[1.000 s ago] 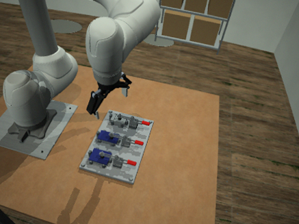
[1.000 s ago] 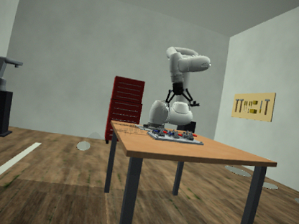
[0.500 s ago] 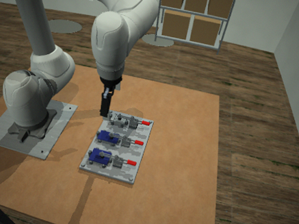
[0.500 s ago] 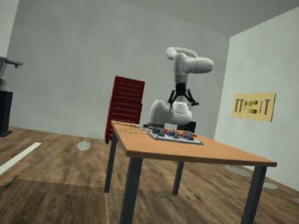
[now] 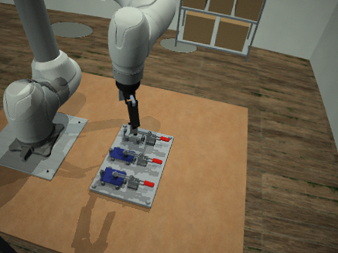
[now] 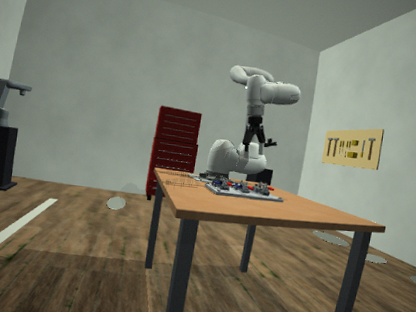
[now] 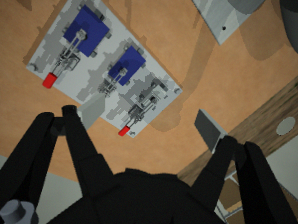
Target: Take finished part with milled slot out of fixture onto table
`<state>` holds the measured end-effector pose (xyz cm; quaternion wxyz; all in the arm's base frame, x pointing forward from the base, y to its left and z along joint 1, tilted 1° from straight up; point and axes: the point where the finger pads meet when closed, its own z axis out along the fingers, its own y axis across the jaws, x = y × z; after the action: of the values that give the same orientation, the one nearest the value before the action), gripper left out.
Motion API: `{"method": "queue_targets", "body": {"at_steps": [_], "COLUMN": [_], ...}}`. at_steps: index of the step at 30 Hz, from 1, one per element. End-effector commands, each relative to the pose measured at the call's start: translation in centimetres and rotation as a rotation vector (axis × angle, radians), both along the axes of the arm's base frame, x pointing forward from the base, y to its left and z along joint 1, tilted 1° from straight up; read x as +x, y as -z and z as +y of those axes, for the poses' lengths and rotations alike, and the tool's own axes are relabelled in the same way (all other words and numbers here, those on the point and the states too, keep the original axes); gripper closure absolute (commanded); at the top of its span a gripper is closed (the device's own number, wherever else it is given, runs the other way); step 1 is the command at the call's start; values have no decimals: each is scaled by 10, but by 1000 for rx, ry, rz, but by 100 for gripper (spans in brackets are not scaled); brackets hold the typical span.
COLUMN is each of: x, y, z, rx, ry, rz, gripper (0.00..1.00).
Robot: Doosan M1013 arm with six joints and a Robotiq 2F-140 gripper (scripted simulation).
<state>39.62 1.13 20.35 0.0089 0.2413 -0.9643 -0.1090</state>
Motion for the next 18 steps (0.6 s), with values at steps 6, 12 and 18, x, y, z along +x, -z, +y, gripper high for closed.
{"method": "queue_targets", "body": {"at_steps": [6,12,18], "x": [1,2,3], "y": [0,1,1], "z": [8,13,18], "rx": [0,-5,-8], "ry": [-361,-594,-804], "rz": [-73,-114,-148], "gripper": [0,0,0]}}
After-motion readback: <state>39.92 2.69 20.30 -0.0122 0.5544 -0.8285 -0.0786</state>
